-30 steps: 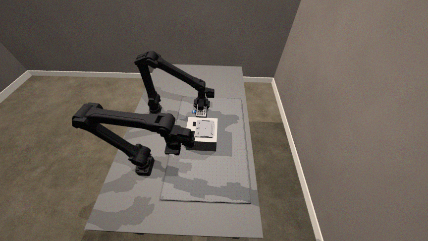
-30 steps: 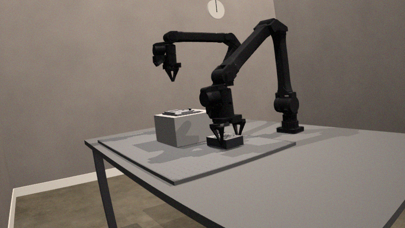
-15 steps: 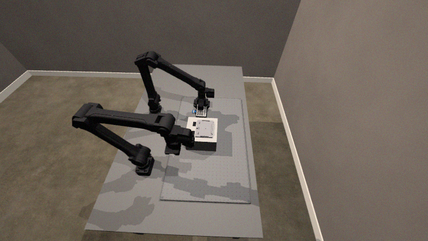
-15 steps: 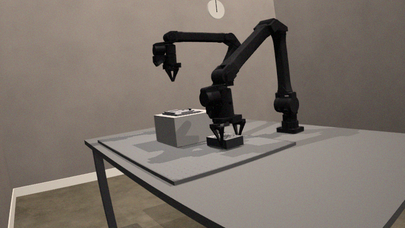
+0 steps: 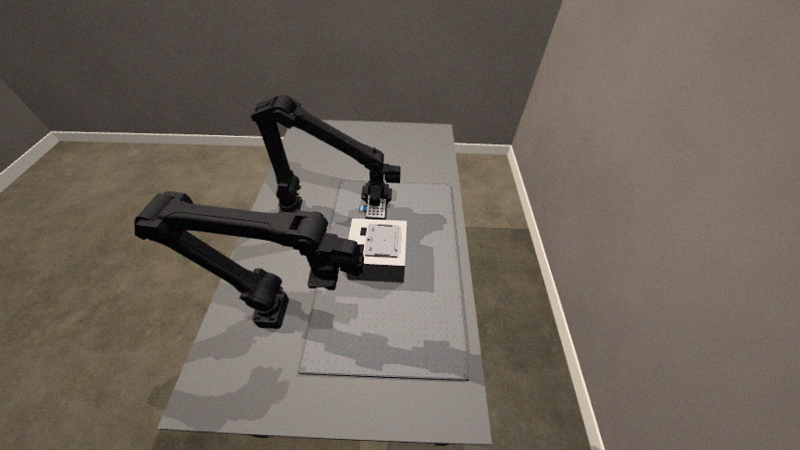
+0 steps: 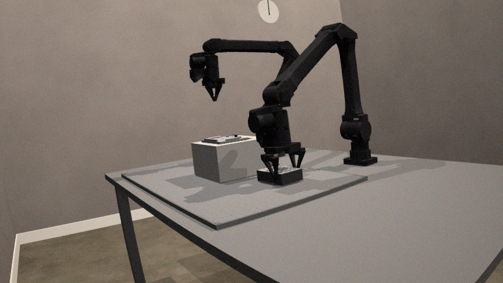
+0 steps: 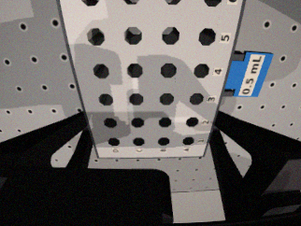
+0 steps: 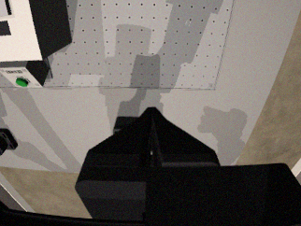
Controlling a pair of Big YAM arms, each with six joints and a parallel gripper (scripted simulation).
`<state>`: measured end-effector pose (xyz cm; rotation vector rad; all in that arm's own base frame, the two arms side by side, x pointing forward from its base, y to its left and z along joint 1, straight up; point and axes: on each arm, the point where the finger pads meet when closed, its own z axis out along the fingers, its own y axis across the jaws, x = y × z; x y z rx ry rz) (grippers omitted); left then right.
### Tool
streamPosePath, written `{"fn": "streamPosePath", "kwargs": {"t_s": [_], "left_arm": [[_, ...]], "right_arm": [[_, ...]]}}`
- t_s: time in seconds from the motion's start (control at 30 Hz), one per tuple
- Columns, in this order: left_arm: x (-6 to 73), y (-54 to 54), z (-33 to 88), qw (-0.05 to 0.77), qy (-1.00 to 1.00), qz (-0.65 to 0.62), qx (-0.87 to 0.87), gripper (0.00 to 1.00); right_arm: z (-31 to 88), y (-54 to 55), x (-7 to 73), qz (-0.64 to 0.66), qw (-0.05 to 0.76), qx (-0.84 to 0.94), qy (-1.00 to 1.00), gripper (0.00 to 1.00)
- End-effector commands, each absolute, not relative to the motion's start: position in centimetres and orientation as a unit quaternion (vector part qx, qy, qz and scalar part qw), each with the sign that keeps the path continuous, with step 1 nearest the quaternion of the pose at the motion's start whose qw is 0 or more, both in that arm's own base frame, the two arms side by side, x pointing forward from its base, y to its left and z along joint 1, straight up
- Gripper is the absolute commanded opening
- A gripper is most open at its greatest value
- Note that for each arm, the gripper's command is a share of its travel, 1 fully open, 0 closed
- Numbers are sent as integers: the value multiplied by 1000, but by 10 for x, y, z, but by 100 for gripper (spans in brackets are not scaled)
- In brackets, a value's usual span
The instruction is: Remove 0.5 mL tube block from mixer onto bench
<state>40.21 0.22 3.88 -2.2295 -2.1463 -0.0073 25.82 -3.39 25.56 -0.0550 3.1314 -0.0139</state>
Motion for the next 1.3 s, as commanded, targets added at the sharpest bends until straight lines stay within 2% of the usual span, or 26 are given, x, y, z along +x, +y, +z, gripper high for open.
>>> {"fn": "streamPosePath", "kwargs": {"t_s": [0.0,0.73,1.27], "left_arm": [[432,3,75,-14,-695,-35,-718,0],[440,4,79,-25,-693,-35,-720,0],[442,5,74,-25,-692,-36,-720,0]], "right_arm": [[282,-37,269,-9,35,-19,999,0],[258,-36,257,-5,6,-19,1000,0],[274,-37,266,-9,27,-19,999,0]]}}
